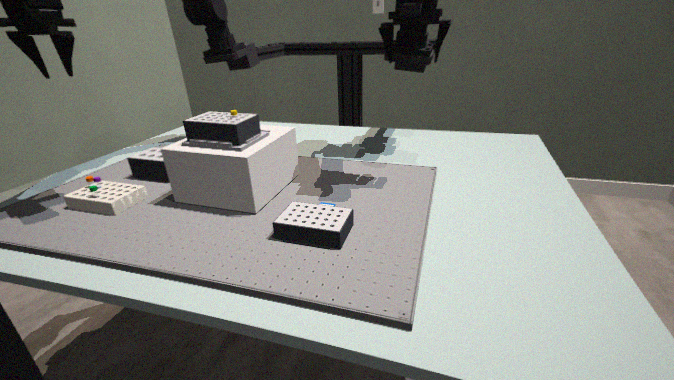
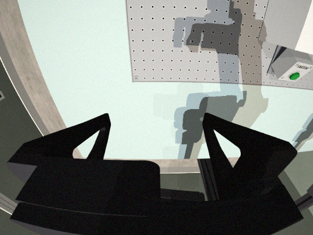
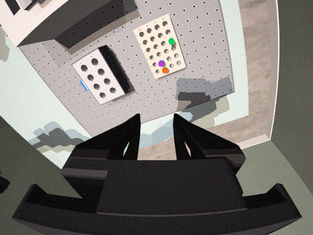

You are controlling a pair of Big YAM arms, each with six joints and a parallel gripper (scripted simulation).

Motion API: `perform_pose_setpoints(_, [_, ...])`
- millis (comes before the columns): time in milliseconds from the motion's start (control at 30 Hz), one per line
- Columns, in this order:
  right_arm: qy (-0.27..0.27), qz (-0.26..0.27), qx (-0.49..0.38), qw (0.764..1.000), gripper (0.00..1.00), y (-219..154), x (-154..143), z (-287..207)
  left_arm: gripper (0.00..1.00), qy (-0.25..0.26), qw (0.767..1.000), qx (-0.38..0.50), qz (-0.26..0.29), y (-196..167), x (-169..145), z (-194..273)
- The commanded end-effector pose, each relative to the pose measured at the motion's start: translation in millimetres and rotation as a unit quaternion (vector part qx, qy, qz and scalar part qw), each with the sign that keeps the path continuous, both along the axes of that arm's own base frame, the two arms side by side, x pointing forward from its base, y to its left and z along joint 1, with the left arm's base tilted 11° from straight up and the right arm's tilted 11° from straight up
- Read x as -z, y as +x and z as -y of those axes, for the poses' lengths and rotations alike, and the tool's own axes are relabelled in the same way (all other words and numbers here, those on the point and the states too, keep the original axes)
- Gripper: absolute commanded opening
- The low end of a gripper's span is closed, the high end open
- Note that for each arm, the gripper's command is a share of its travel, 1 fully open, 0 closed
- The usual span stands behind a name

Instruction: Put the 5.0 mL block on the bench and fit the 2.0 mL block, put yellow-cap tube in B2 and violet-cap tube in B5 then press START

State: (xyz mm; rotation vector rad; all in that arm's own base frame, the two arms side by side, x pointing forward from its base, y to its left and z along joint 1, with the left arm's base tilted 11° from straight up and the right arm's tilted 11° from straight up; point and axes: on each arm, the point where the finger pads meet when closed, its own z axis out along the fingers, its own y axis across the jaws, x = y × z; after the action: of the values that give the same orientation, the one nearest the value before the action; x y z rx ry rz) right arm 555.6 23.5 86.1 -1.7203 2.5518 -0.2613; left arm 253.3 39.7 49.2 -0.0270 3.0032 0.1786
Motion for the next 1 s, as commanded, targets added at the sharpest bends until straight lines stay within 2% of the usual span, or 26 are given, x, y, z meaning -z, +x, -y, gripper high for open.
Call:
perform_pose_setpoints(0, [-0.001, -0.01, -0.063, 0.998, 0.36, 11, -1, -14, 1.0, 0.001, 1.0, 0.003, 0.002, 6, -5, -2])
perform_pose_setpoints(100, [-0.01, -0.017, -0.099, 0.995, 0.36, 13, 2, -3, 1.0, 0.001, 1.0, 0.003, 0.003, 6, -5, -2])
perform_pose_setpoints(300, [-0.02, -0.011, -0.166, 0.986, 0.36, 10, -1, -15, 1.0, 0.001, 1.0, 0.003, 0.003, 6, -5, -2])
perform_pose_setpoints(467, [-0.023, -0.027, -0.209, 0.977, 0.36, 8, 49, -6, 1.0, 0.001, 1.0, 0.003, 0.003, 6, -5, -2])
perform_pose_setpoints(567, [-0.023, -0.029, -0.211, 0.977, 0.36, 9, 51, -2, 1.0, 0.001, 1.0, 0.003, 0.003, 6, -5, -2])
perform_pose_setpoints(800, [-0.024, -0.022, -0.201, 0.979, 0.36, 18, 87, 16, 1.0, 0.001, 1.0, 0.003, 0.003, 6, -5, -2])
perform_pose_setpoints(967, [-0.023, -0.019, -0.21, 0.977, 0.36, 21, 111, 3, 1.0, 0.001, 1.0, 0.003, 0.003, 6, -5, -2])
